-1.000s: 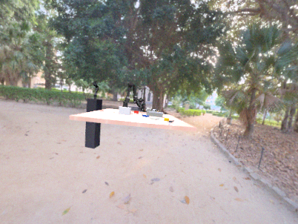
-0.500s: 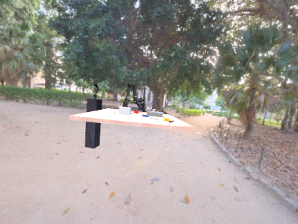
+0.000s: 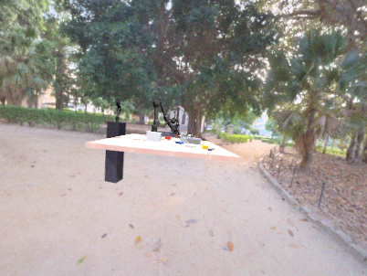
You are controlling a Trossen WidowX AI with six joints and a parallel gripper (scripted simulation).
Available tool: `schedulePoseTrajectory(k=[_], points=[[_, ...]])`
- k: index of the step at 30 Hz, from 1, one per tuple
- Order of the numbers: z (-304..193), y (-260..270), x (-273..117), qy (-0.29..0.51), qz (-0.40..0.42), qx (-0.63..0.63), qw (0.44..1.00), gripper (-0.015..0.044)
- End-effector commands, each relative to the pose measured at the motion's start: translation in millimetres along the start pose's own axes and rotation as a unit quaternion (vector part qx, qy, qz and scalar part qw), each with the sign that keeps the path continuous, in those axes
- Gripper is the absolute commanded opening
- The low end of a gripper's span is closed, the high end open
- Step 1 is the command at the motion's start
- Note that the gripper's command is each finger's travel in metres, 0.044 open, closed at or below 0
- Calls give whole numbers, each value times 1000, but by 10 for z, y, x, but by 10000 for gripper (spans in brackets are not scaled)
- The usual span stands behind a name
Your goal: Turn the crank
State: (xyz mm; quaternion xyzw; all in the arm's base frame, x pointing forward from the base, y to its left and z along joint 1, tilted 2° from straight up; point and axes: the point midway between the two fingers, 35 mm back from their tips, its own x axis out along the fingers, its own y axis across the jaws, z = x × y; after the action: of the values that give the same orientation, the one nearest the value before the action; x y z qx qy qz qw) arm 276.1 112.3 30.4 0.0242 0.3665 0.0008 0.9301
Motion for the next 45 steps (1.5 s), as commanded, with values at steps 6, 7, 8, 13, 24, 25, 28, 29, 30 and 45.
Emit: schedulePoseTrajectory(k=[6, 7, 8, 13, 24, 25, 28, 29, 30, 45], points=[[222, 29, -170, -1, 2, 0, 1000, 440], [282, 35, -217, -1, 2, 0, 1000, 440], [342, 39, -267, -1, 2, 0, 1000, 440], [619, 28, -566, -2, 1, 1, 1000, 440], [974, 81, -541, 12, 34, -41, 999, 440], [1019, 91, -502, 13, 40, -49, 998, 440], [1155, 110, -378, 15, 60, -72, 995, 440], [1201, 113, -335, 15, 66, -80, 994, 440], [1247, 114, -292, 14, 73, -88, 993, 440], [1644, 3, 285, -11, 140, -172, 975, 440]])
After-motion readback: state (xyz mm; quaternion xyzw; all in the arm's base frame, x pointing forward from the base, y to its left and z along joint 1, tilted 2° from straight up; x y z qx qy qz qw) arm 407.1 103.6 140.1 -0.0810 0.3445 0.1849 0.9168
